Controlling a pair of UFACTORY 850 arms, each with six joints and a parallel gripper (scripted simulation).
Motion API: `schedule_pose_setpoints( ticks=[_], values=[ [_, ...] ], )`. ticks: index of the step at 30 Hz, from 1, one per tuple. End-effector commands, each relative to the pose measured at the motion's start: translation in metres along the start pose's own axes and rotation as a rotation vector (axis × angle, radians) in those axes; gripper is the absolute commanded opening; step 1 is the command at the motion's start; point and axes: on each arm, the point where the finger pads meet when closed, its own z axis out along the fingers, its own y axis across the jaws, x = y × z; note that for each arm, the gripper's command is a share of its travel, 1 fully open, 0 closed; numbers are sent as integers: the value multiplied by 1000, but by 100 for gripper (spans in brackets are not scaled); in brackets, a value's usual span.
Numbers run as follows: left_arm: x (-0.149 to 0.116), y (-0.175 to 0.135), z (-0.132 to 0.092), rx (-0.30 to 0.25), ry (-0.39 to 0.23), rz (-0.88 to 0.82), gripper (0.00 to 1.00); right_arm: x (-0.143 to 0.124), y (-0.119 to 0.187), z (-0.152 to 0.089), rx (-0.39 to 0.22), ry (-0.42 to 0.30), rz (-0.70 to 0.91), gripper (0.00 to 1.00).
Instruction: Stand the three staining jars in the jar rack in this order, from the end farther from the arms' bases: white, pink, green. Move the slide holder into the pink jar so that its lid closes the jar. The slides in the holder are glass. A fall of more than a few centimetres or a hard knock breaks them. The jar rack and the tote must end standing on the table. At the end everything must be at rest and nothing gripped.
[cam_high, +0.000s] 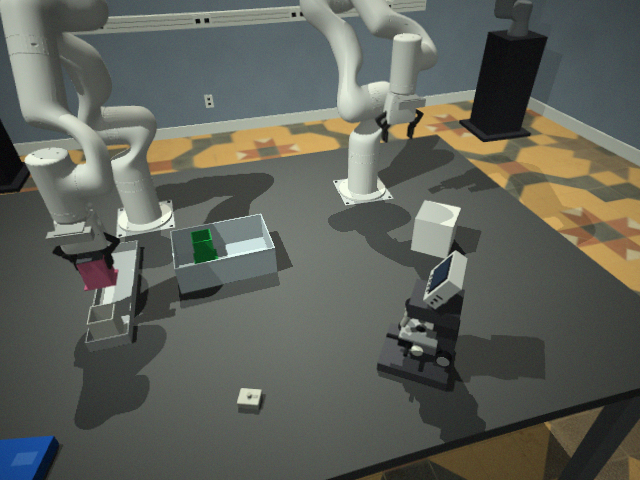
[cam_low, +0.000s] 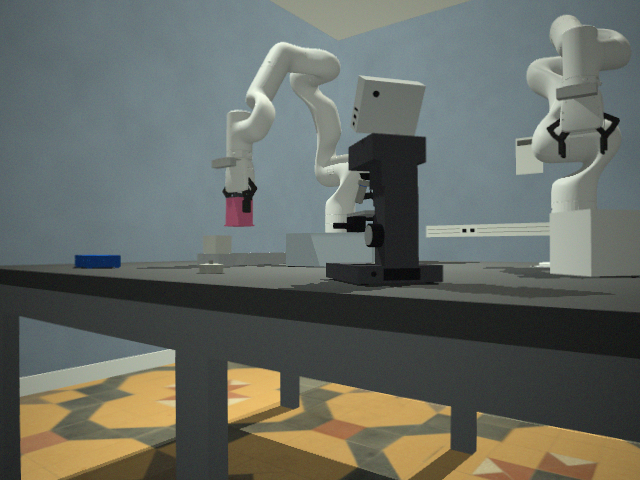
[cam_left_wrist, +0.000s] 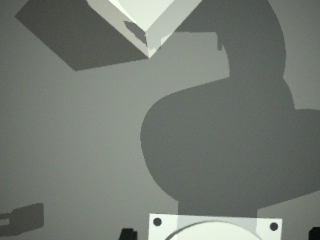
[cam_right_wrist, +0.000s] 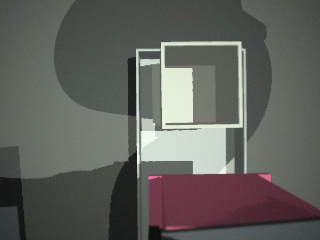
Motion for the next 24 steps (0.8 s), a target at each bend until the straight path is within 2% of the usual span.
schedule_pose_setpoints(
  ticks=[1, 24],
  values=[
    [1, 0, -1, 0, 1, 0, 100, 1, 0, 4, 0, 2, 0, 0],
    [1, 0, -1, 0, 1, 0, 100, 1, 0, 32, 0, 2, 0, 0]
  ],
)
